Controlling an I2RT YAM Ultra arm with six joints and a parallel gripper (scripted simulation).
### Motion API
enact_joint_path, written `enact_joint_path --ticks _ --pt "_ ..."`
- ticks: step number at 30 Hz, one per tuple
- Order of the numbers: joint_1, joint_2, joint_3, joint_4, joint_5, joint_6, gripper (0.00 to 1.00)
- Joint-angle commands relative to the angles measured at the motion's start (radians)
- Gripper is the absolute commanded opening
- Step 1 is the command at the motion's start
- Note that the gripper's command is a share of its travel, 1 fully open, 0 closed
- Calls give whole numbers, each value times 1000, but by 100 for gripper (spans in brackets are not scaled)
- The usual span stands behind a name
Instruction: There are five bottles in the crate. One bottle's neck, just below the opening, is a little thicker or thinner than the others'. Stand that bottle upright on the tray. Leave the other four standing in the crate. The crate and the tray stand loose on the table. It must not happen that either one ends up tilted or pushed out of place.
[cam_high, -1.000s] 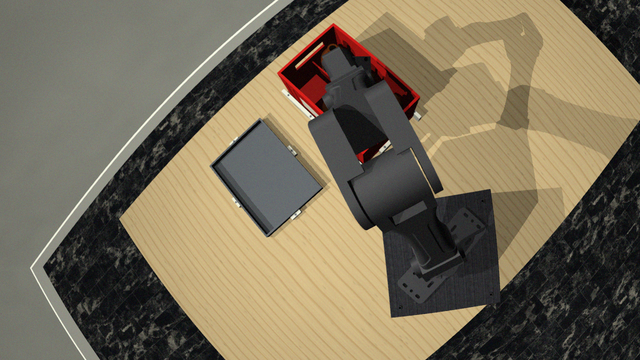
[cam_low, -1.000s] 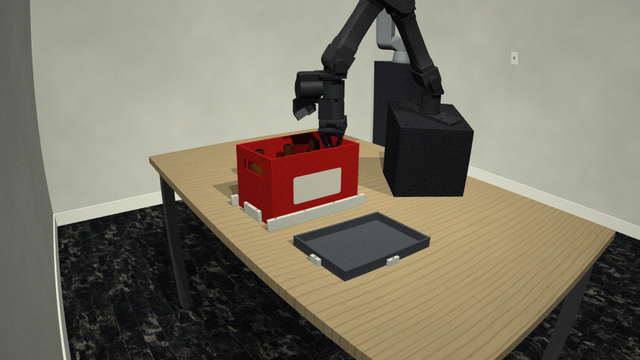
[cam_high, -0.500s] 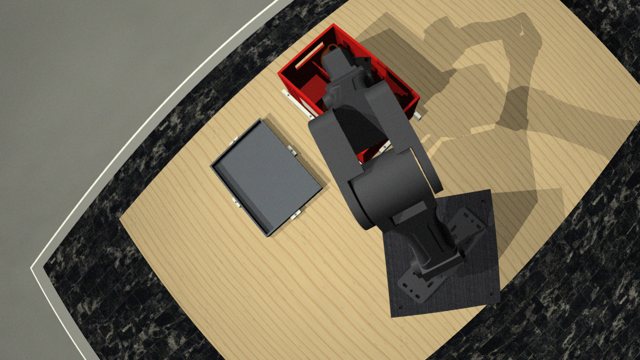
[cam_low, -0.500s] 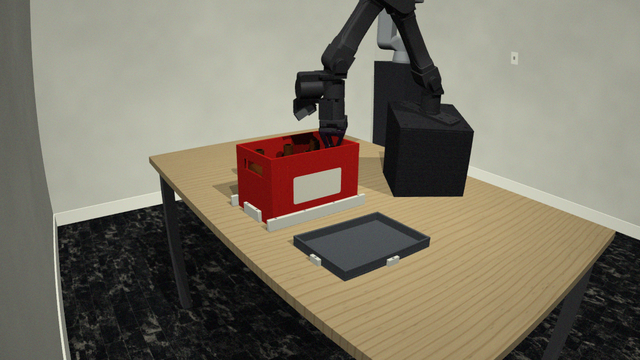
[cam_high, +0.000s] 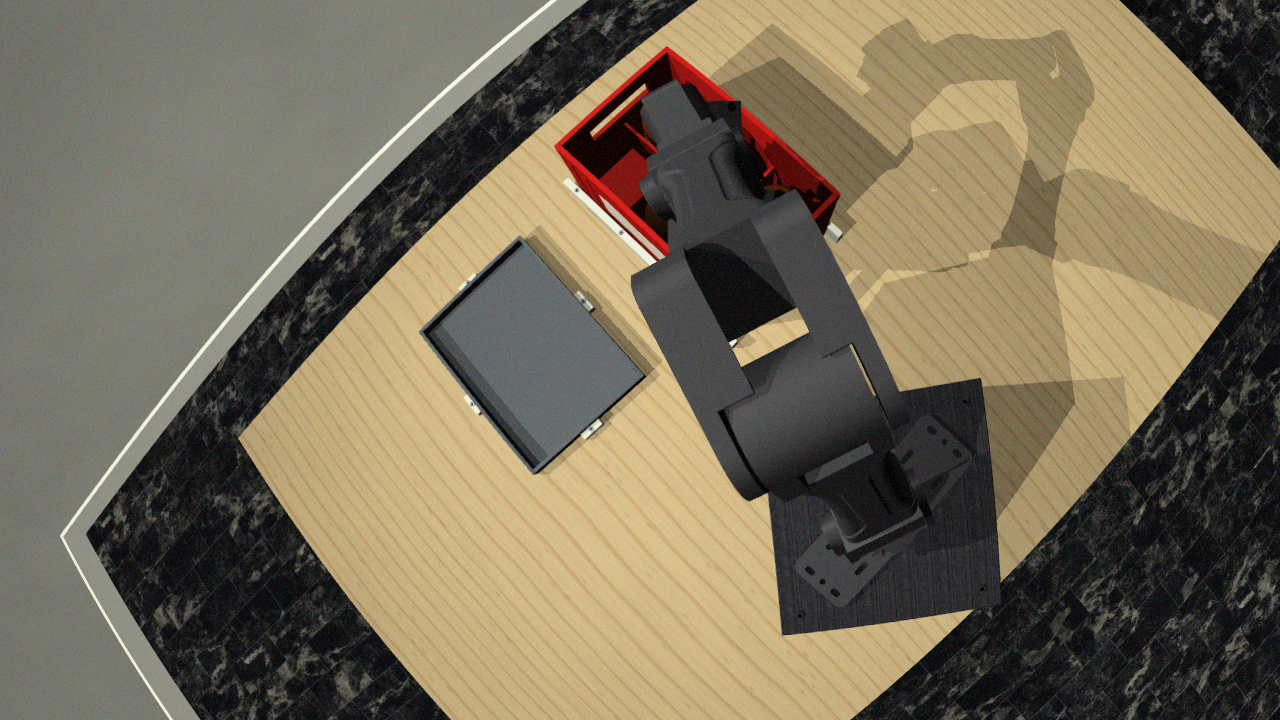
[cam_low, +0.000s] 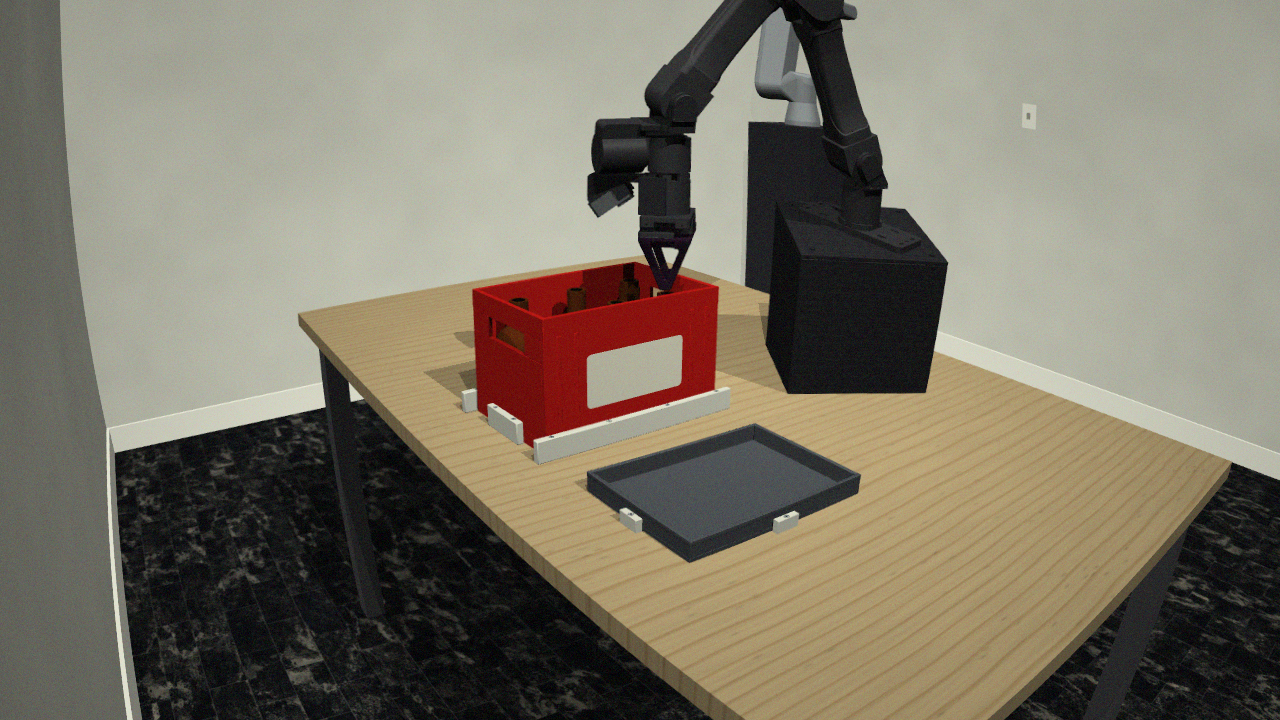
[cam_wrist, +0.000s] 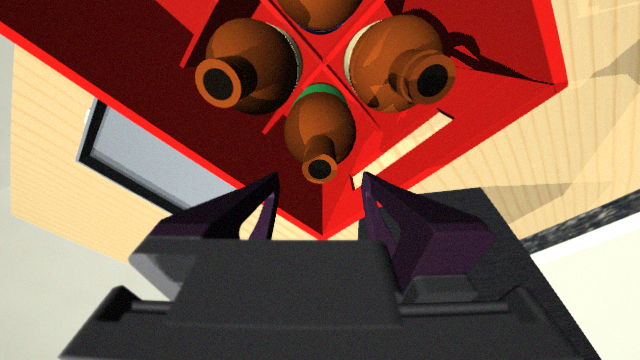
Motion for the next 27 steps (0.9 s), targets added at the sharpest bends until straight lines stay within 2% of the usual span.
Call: enact_joint_path --ticks 1,13,27 --pt "-20 -52 45 -63 5 -14 61" --pt "-39 -123 99 -192 2 -33 61" --pt "-42 -133 111 -215 2 -35 61"
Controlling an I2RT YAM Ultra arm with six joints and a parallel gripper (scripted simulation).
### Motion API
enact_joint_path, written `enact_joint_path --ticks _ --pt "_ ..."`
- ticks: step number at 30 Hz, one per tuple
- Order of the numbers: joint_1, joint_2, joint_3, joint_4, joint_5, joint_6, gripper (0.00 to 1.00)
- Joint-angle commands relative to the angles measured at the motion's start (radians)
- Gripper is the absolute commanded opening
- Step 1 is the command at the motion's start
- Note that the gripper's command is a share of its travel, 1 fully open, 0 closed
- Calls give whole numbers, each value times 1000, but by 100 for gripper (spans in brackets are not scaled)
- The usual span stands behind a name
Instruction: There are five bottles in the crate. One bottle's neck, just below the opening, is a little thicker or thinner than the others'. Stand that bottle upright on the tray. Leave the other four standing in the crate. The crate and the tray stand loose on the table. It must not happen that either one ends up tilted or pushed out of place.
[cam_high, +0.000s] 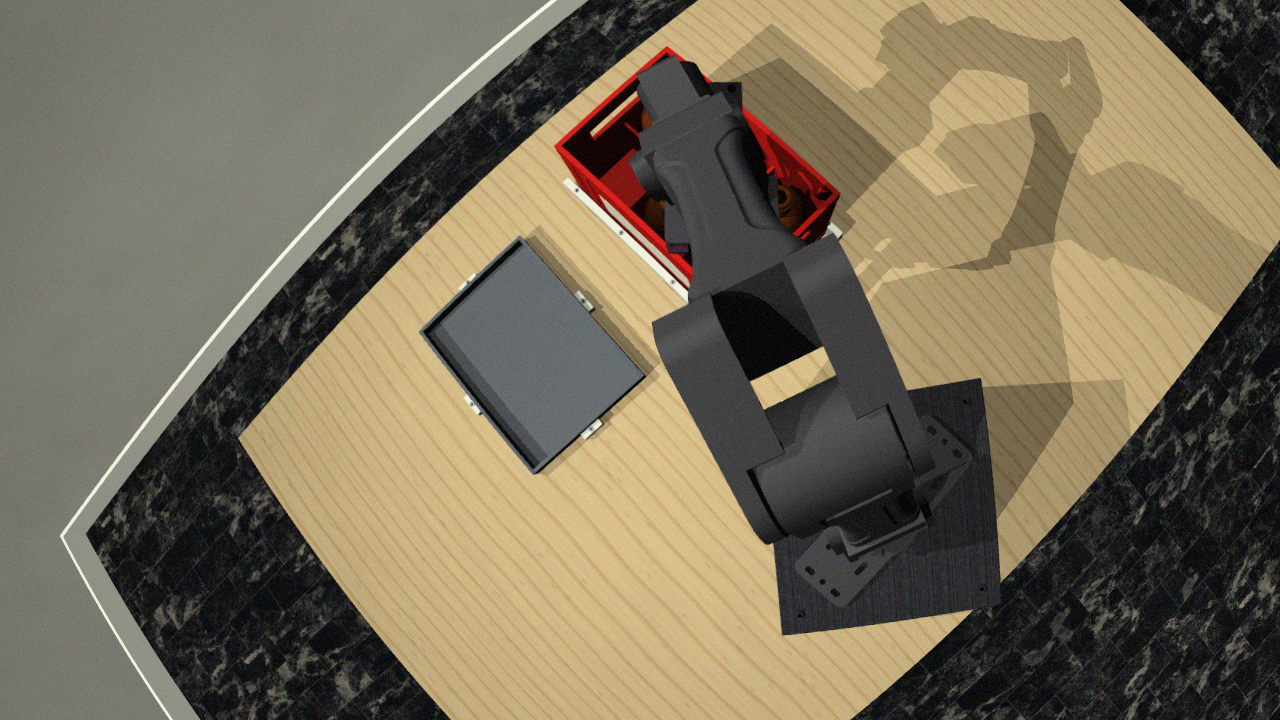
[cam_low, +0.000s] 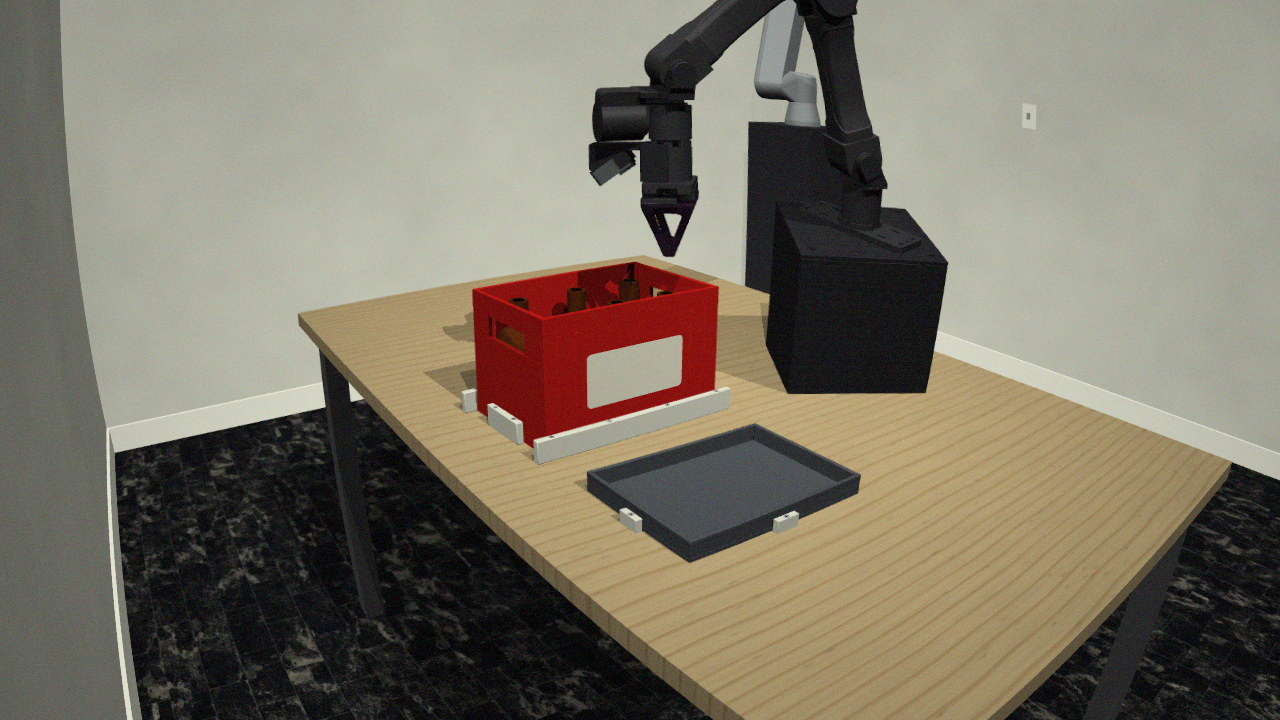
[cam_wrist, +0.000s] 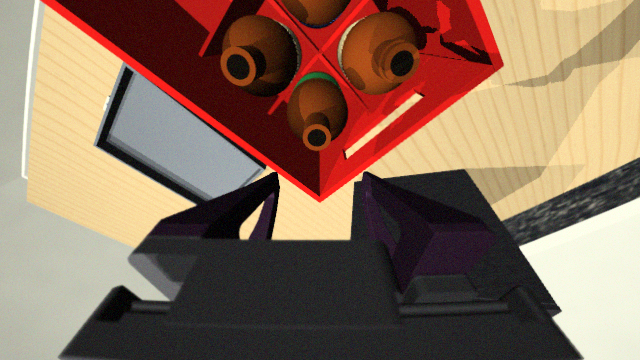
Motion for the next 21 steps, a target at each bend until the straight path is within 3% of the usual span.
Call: enact_joint_path --ticks 1,8,9,21 --pt "-16 -34 37 -15 2 -6 61" --pt "-16 -34 37 -15 2 -6 61" --pt "-16 -35 37 -2 2 -5 0" --pt "-16 -35 37 -2 2 -5 0"
